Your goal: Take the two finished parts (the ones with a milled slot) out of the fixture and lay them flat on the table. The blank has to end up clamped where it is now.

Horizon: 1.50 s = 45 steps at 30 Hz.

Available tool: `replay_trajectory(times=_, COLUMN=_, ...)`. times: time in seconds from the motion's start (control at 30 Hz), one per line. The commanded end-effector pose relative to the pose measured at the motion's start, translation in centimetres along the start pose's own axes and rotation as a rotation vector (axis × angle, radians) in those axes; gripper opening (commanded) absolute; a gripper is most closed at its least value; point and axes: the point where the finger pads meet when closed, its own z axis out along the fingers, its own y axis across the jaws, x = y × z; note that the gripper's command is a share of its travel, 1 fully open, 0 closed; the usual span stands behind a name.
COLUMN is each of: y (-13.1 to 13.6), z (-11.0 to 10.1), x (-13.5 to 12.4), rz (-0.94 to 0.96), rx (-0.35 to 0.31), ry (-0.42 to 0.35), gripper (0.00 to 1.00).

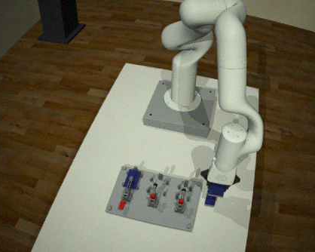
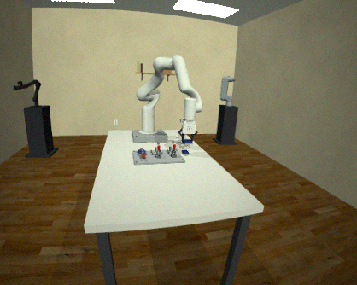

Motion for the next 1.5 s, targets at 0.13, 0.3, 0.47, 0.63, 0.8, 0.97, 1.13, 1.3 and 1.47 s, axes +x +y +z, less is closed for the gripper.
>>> replay_trajectory(times=0.13, y=0.0, z=-0.1, x=-1.0, rz=0.0, rx=-0.001, ry=-0.002, gripper=0.0)
replay_trajectory(times=0.3, y=0.0, z=-0.1, x=-2.2, rz=0.0, rx=-0.001, ry=-0.002, gripper=0.0)
replay_trajectory(times=0.47, y=0.1, z=-0.1, x=-3.9, rz=0.0, rx=-0.001, ry=-0.002, gripper=0.0)
replay_trajectory(times=0.63, y=0.1, z=-0.1, x=-5.0, rz=0.0, rx=-0.001, ry=-0.002, gripper=0.0)
replay_trajectory(times=0.8, y=0.1, z=-0.1, x=-6.8, rz=0.0, rx=-0.001, ry=-0.002, gripper=0.0)
replay_trajectory(times=0.97, y=0.1, z=-0.1, x=-8.5, rz=0.0, rx=-0.001, ry=-0.002, gripper=0.0)
replay_trajectory(times=1.13, y=0.1, z=-0.1, x=-9.4, rz=0.0, rx=-0.001, ry=-0.002, gripper=0.0)
replay_trajectory(times=1.3, y=0.1, z=-0.1, x=-10.5, rz=0.0, rx=-0.001, ry=-0.002, gripper=0.0)
replay_trajectory(times=1.47, y=0.1, z=-0.1, x=-11.2, rz=0.0, rx=-0.001, ry=-0.002, gripper=0.0)
